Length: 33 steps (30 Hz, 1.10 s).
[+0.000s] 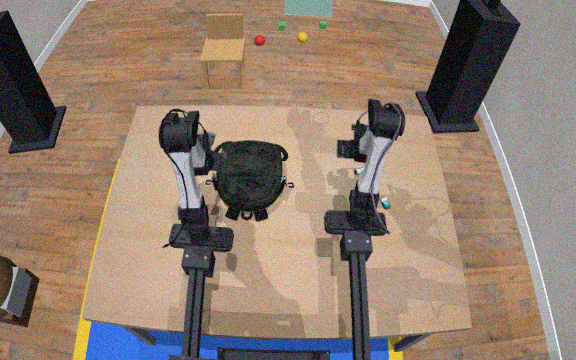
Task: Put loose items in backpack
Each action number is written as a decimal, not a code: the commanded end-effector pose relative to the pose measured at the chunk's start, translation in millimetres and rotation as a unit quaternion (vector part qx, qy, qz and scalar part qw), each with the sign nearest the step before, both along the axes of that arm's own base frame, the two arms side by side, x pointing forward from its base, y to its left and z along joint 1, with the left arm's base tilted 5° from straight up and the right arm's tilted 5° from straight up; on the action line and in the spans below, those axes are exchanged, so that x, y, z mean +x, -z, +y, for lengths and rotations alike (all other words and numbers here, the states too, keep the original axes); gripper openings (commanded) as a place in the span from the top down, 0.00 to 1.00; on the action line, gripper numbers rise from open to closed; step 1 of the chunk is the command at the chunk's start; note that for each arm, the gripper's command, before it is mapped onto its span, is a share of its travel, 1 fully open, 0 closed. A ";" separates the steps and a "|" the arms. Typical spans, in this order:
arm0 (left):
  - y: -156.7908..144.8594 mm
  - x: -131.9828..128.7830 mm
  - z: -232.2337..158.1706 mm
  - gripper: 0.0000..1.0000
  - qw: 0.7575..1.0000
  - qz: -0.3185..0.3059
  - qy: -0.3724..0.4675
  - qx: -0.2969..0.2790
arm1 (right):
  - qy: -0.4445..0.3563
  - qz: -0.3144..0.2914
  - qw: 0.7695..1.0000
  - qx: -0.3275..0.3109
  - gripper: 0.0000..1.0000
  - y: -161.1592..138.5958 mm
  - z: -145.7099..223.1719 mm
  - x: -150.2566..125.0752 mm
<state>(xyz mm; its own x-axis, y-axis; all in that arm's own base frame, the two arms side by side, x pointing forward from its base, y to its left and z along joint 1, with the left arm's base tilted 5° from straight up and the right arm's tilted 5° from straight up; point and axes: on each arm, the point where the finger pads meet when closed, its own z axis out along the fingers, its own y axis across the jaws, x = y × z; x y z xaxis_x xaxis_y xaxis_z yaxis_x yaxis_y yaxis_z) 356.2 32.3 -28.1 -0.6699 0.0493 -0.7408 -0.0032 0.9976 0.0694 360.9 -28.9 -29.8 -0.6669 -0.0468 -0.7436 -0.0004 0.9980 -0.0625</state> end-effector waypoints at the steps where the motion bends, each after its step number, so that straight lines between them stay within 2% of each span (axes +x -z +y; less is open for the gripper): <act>1: -5.6 4.5 -1.1 0.00 1.000 -0.010 0.002 0.000 | -0.002 -0.011 1.000 -0.001 0.00 -6.3 0.4 5.2; 17: -5.6 4.5 -1.1 0.00 1.000 -0.010 0.002 0.000 | -0.002 -0.011 1.000 -0.001 0.00 -6.3 0.4 5.2; 18: -5.6 4.5 -1.1 0.10 1.000 -0.010 0.002 0.000 | -0.002 -0.011 1.000 -0.001 0.10 -6.3 0.4 5.2; 33: -5.6 4.5 -1.1 0.10 1.000 -0.010 0.002 0.000 | -0.002 -0.011 1.000 -0.001 0.10 -6.3 0.4 5.2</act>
<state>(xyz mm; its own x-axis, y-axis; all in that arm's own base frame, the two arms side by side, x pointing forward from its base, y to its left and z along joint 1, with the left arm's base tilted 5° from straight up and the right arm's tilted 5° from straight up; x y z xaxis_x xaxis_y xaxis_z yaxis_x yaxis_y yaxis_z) 356.2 32.3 -28.1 -0.6699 0.0492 -0.7408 -0.0033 0.9976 0.0693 360.9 -28.9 -29.8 -0.6669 -0.0472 -0.7436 -0.0007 0.9980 -0.0628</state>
